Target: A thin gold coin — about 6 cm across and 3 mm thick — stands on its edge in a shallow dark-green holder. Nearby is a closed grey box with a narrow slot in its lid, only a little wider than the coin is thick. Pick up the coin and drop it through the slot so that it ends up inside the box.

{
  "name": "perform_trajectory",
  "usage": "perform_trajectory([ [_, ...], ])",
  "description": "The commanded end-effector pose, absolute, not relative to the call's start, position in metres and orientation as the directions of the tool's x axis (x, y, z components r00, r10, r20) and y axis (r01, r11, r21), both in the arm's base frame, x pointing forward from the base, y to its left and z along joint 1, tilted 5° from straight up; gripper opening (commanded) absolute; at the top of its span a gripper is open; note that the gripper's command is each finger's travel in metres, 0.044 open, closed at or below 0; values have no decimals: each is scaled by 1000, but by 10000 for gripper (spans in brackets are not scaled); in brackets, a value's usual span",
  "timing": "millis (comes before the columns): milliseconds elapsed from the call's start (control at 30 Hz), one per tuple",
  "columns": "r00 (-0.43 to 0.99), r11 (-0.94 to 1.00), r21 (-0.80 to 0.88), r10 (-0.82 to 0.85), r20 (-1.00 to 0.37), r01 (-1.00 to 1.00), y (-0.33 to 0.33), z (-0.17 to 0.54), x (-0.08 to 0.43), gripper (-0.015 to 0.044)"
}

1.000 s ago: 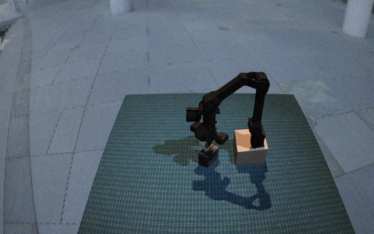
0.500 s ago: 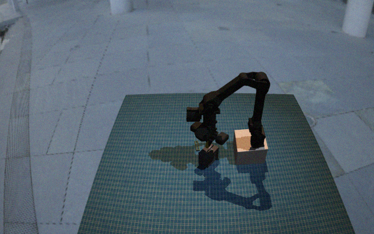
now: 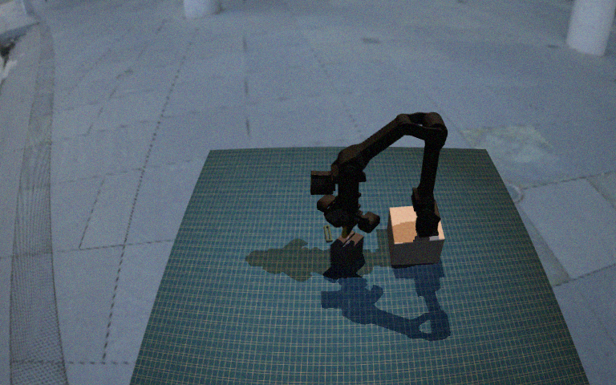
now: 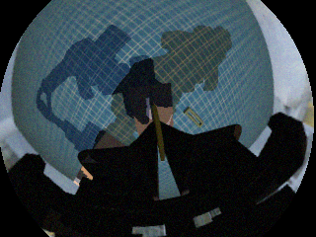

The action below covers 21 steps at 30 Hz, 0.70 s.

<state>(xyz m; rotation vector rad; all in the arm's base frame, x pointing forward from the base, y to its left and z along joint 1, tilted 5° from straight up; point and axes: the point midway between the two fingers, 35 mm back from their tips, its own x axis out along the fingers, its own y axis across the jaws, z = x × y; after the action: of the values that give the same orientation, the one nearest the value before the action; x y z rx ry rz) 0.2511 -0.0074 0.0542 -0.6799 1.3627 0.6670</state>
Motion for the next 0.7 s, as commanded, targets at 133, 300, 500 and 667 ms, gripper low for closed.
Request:
perform_trajectory([
  [133,89,645,-46,34,-995,-763,-7,50,249,0],
  [300,89,646,-46,34,-995,-762,-7,47,250,0],
  [500,89,646,-46,34,-995,-762,-7,45,251,0],
  [667,89,645,-46,34,-995,-762,-7,42,251,0],
])
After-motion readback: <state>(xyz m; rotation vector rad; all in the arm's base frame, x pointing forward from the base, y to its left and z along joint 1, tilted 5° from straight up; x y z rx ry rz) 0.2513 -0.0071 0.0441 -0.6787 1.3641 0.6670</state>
